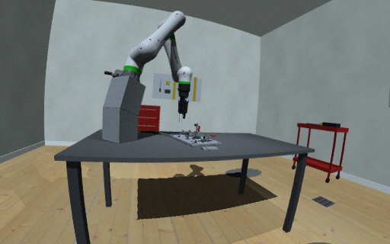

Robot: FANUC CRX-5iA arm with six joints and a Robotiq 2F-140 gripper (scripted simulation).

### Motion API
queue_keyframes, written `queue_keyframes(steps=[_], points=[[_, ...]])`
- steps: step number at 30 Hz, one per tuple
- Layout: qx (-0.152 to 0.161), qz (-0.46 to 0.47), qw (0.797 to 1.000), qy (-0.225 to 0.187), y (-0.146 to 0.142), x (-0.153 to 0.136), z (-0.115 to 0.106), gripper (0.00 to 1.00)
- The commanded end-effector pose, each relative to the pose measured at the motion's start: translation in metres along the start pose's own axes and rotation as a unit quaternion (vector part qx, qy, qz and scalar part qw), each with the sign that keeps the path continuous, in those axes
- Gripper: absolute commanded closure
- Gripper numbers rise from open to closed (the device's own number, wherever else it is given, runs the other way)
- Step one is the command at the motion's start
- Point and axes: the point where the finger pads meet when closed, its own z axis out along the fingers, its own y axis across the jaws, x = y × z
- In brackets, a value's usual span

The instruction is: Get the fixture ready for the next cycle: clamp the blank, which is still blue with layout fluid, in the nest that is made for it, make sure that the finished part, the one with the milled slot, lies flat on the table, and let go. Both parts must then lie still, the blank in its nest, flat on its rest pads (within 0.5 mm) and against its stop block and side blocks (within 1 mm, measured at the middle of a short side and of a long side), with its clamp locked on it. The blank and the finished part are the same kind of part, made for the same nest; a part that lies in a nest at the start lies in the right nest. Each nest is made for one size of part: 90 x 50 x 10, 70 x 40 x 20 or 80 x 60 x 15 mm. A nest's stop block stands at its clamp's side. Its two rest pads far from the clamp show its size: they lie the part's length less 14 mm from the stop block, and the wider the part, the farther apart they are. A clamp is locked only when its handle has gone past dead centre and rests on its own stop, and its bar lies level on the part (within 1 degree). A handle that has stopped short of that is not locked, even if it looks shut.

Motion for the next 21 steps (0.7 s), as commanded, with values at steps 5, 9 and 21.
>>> queue_keyframes(steps=[5,9,21], points=[[0.0,0.0,1.0,0.0,0.0,0.028,0.0,0.72],[0.0,0.0,1.0,0.0,0.0,0.072,0.0,0.72],[0.0,0.0,1.0,0.0,0.0,0.14,0.0,0.72]])
